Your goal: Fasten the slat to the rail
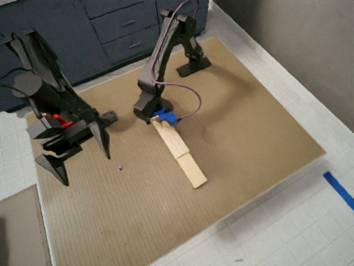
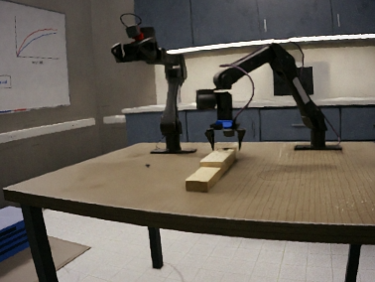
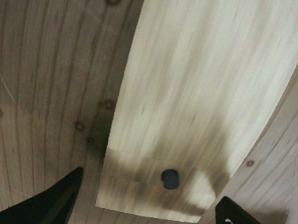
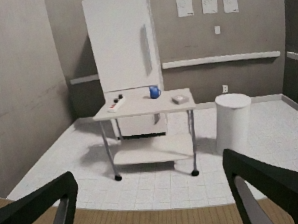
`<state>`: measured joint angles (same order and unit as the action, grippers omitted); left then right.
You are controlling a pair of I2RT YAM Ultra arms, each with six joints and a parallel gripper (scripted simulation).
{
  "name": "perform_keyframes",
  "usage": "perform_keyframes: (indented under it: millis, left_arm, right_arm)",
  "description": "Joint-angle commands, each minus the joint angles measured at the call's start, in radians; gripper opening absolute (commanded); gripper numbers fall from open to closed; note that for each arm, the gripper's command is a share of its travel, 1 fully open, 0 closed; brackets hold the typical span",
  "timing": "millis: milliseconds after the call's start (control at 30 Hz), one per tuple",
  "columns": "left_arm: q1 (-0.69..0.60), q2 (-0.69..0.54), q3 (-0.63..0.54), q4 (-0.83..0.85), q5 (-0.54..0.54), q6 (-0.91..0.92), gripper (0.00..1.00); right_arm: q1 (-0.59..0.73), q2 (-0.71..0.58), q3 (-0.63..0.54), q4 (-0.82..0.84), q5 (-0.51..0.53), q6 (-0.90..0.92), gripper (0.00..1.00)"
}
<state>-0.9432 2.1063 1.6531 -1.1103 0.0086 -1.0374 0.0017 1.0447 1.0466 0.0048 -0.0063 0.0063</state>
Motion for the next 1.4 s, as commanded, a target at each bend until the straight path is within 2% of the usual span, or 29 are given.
perform_keyframes:
  millis: [0,233,1267,1367]
  left_arm:
    - [-0.003,-0.024,0.06,-0.064,-0.009,-0.004,1.0]
    - [-0.01,-0.031,0.137,-0.152,-0.017,-0.008,1.0]
    - [-0.004,-0.019,0.131,-0.145,-0.009,-0.004,1.0]
    - [0.022,-0.051,0.113,-0.109,-0.018,0.025,1.0]
  right_arm:
    - [-0.002,0.0,0.006,0.0,0.006,-0.006,1.0]
    - [-0.002,0.0,0.006,0.0,0.006,-0.006,1.0]
    - [-0.002,0.0,0.006,0.0,0.006,-0.006,1.0]
    - [-0.002,0.0,0.006,0.0,0.006,-0.006,1.0]
